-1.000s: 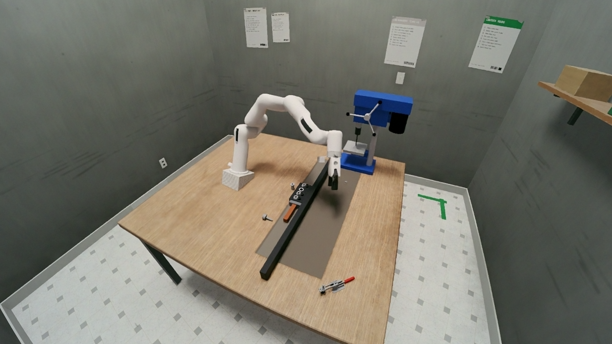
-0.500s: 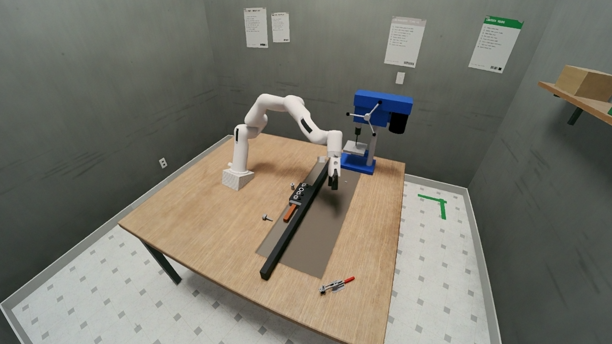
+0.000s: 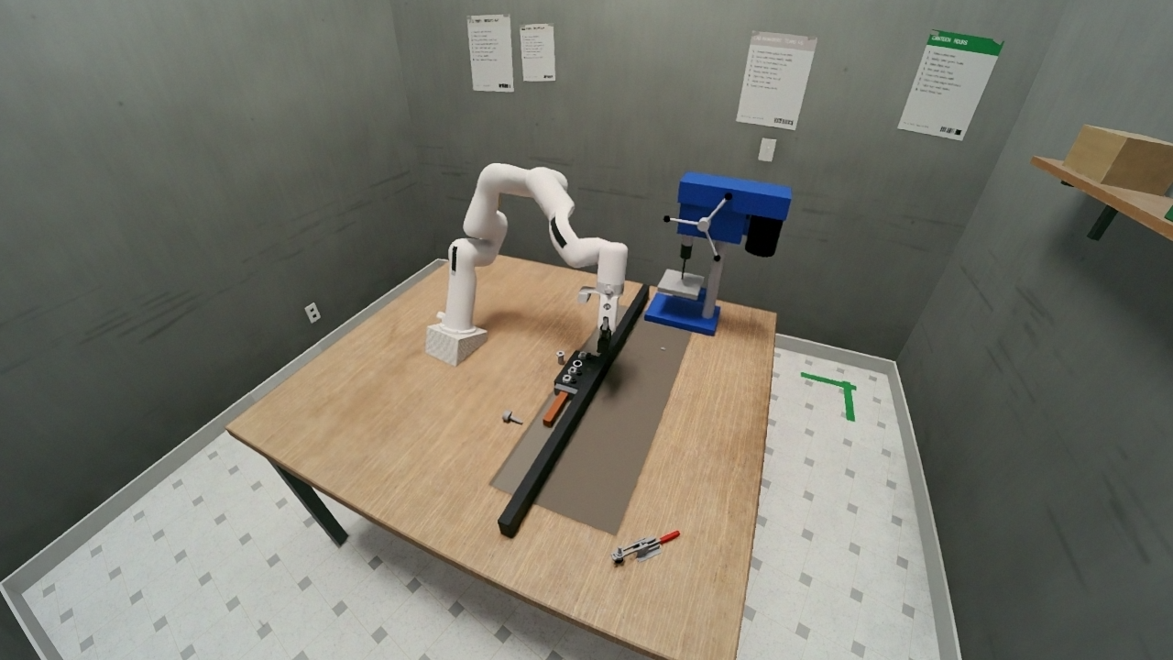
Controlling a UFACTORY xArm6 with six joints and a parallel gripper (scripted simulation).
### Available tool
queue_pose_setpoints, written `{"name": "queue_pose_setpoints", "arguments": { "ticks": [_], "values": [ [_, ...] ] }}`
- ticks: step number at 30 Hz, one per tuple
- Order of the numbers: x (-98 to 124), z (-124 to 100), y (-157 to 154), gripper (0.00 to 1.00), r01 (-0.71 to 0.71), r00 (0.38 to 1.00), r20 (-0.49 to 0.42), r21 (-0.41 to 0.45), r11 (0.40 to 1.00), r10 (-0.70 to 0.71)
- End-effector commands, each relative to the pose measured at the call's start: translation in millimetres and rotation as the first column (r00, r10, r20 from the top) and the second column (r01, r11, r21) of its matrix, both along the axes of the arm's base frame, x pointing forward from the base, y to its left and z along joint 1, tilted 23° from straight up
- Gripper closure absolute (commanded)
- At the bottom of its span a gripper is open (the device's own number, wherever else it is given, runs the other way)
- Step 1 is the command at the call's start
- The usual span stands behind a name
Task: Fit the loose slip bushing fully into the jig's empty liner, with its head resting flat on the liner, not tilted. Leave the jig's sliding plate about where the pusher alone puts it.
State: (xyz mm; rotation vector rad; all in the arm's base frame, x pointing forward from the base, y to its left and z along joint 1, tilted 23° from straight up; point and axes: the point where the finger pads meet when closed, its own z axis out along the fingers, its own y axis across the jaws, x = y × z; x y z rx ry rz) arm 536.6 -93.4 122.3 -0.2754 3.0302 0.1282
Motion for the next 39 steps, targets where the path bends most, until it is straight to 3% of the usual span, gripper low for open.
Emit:
{"name": "queue_pose_setpoints", "arguments": {
  "ticks": [1, 3, 5, 6, 9, 11, 15, 35, 39],
  "values": [
    [-25.4, 4.7, 8.3, 0.0, 0.027, 1.0, 0.011, 0.045, 0.999, -0.028],
    [-71.9, 1.9, 28.6, 0.0, 0.094, 0.996, -0.026, 0.134, 0.987, -0.091],
    [-71.9, 1.9, 28.6, 0.0, 0.094, 0.996, -0.026, 0.134, 0.987, -0.091],
    [-93.3, -0.1, 38.3, 0.0, 0.126, 0.992, -0.044, 0.174, 0.977, -0.12],
    [-112.5, -2.2, 47.2, 0.0, 0.155, 0.988, -0.061, 0.208, 0.966, -0.145],
    [-142.1, -6.2, 61.3, 0.0, 0.201, 0.979, -0.088, 0.259, 0.945, -0.184],
    [-162.5, -9.6, 71.3, 0.0, 0.234, 0.972, -0.107, 0.294, 0.927, -0.211],
    [-164.3, -10.1, 72.3, 0.0, 0.254, 0.966, -0.116, 0.296, 0.921, -0.229],
    [-164.2, -10.8, 72.6, 0.0, 0.309, 0.95, -0.138, 0.294, 0.905, -0.28]
  ]
}}
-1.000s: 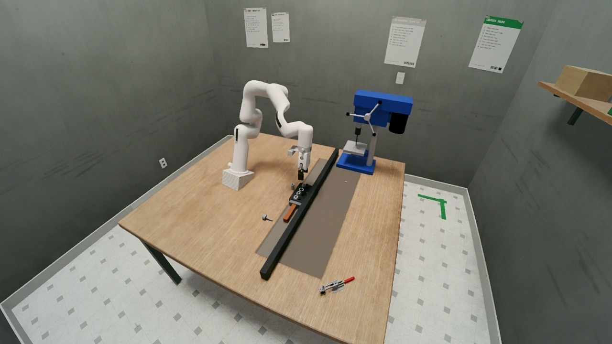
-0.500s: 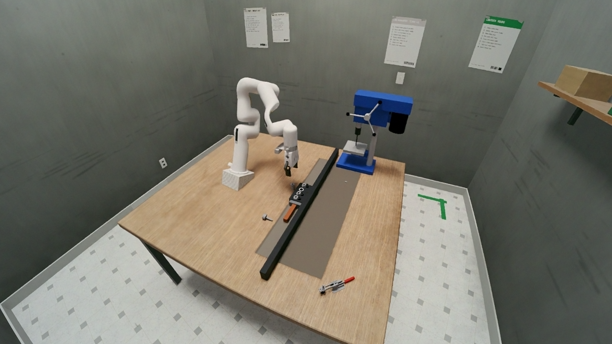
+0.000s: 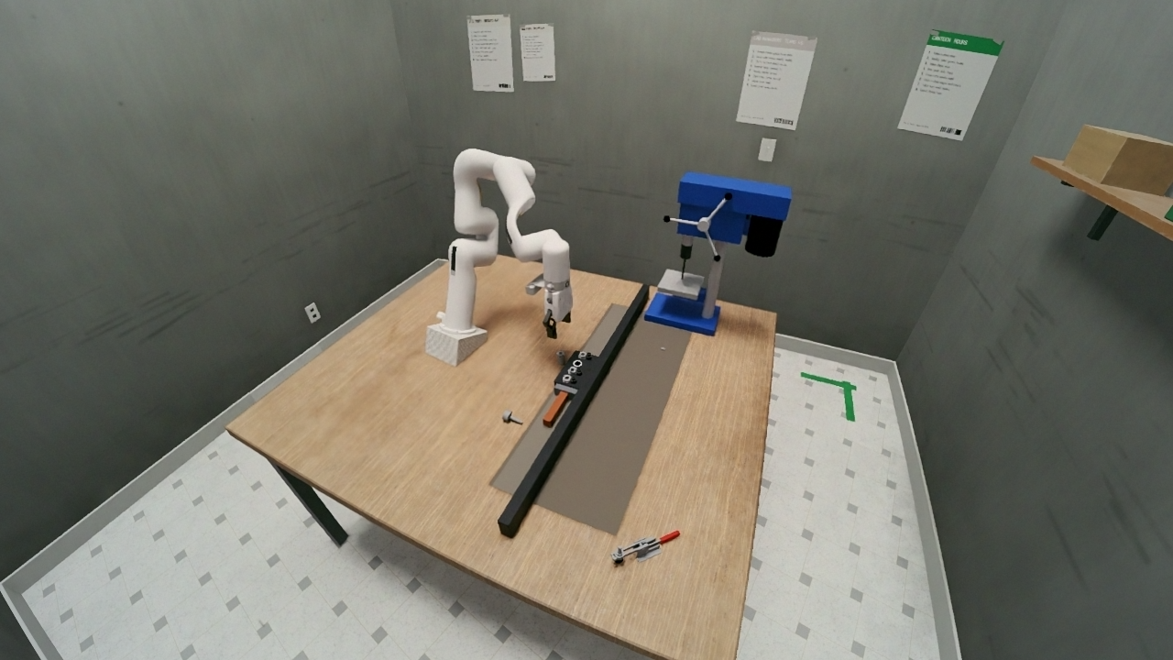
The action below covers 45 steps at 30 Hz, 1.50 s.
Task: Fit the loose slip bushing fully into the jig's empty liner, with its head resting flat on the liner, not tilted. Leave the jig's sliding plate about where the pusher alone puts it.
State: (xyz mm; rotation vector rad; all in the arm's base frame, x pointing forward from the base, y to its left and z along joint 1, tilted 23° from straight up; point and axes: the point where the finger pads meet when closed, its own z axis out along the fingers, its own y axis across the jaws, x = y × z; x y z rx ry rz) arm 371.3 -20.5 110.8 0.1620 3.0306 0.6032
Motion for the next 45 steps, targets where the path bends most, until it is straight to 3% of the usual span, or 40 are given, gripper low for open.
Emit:
{"name": "queue_pose_setpoints", "arguments": {
  "ticks": [1, 7, 11, 13, 15, 21, 28, 30, 31, 34, 38, 45],
  "values": [
    [1.2, 0.4, -0.2, 0.0, 0.058, 0.998, -0.02, 0.003, 0.998, -0.058],
    [1.6, -2.0, 0.8, 0.0, 0.253, 0.962, -0.102, 0.005, 0.967, -0.252],
    [2.0, -4.5, 1.9, 0.0, 0.441, 0.882, -0.184, -0.009, 0.898, -0.435],
    [2.0, -4.5, 1.9, 0.0, 0.441, 0.882, -0.184, -0.009, 0.898, -0.435],
    [2.1, -5.9, 2.5, 0.0, 0.543, 0.814, -0.229, -0.025, 0.839, -0.534],
    [2.7, -11.1, 4.6, 0.0, 0.782, 0.557, -0.343, -0.092, 0.617, -0.757],
    [3.2, -17.9, 7.3, 0.0, 0.931, 0.198, -0.433, -0.197, 0.306, -0.879],
    [3.2, -17.9, 7.3, 0.0, 0.931, 0.198, -0.433, -0.197, 0.306, -0.879],
    [3.3, -18.8, 7.7, 0.0, 0.952, 0.037, -0.452, -0.254, 0.168, -0.891],
    [3.4, -21.7, 8.8, 0.0, 0.953, -0.091, -0.465, -0.296, 0.058, -0.88],
    [3.5, -25.3, 10.1, 0.0, 0.917, -0.31, -0.47, -0.376, -0.13, -0.827],
    [3.5, -30.4, 11.9, 0.0, 0.751, -0.643, -0.429, -0.515, -0.414, -0.634]
  ]
}}
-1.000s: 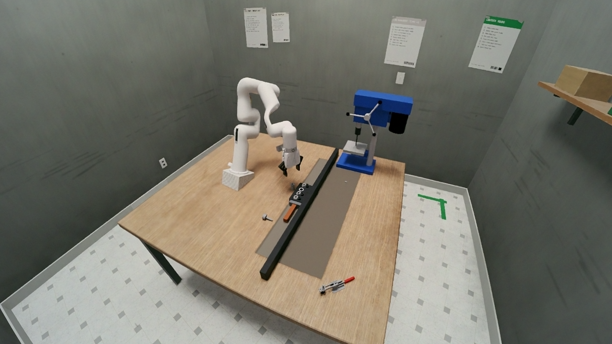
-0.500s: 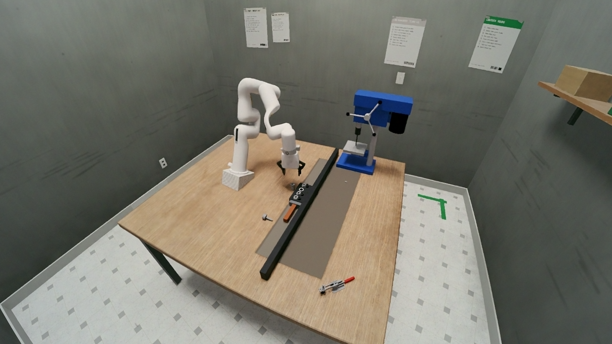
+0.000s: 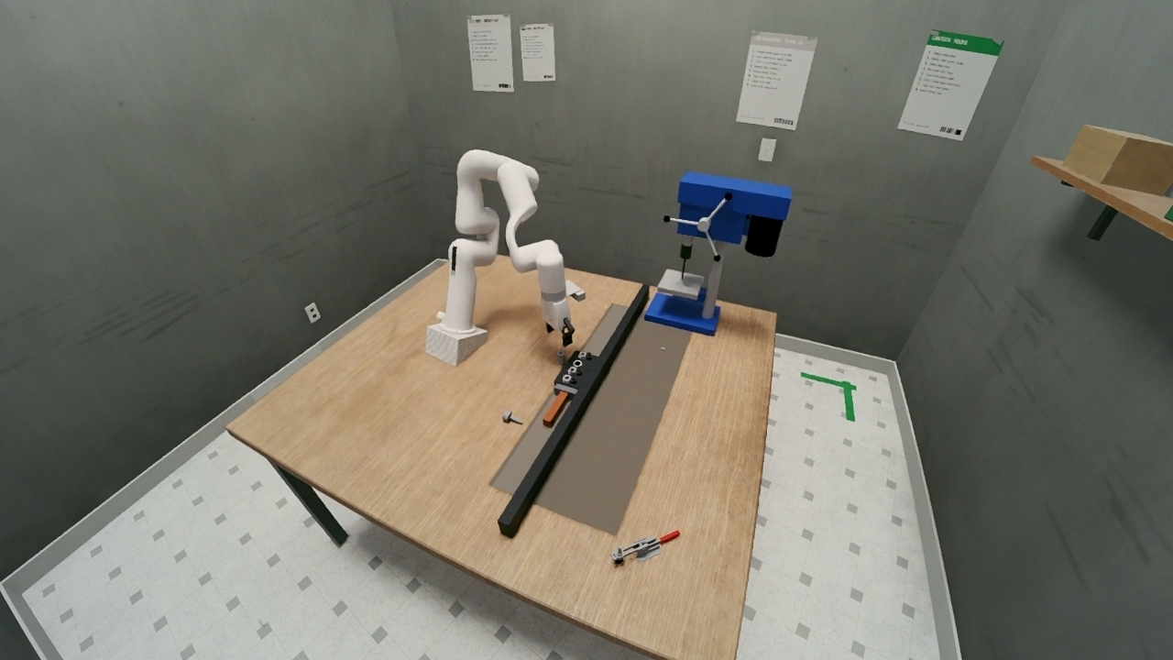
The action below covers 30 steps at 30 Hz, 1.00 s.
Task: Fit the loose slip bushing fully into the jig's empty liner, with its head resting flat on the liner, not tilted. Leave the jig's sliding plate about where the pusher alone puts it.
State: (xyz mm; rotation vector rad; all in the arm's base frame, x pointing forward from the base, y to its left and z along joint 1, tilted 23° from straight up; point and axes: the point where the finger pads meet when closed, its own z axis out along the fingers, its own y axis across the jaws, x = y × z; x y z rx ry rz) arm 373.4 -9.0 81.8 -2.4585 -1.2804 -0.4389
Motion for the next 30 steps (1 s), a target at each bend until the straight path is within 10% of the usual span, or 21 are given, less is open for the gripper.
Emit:
{"name": "queue_pose_setpoints", "arguments": {
  "ticks": [1, 16, 22, 23, 30],
  "values": [
    [1.4, -1.3, 0.4, 0.0, 0.196, 0.975, -0.103, -0.011, 0.981, -0.196],
    [1.3, -5.5, 1.8, 0.0, 0.78, 0.512, -0.399, -0.155, 0.606, -0.761],
    [1.3, -5.5, 1.9, 0.0, 0.783, 0.507, -0.4, -0.156, 0.602, -0.763],
    [1.3, -5.5, 1.9, 0.5, 0.783, 0.507, -0.4, -0.156, 0.602, -0.763],
    [1.3, -5.5, 1.9, 0.5, 0.783, 0.507, -0.4, -0.156, 0.602, -0.763]
  ]
}}
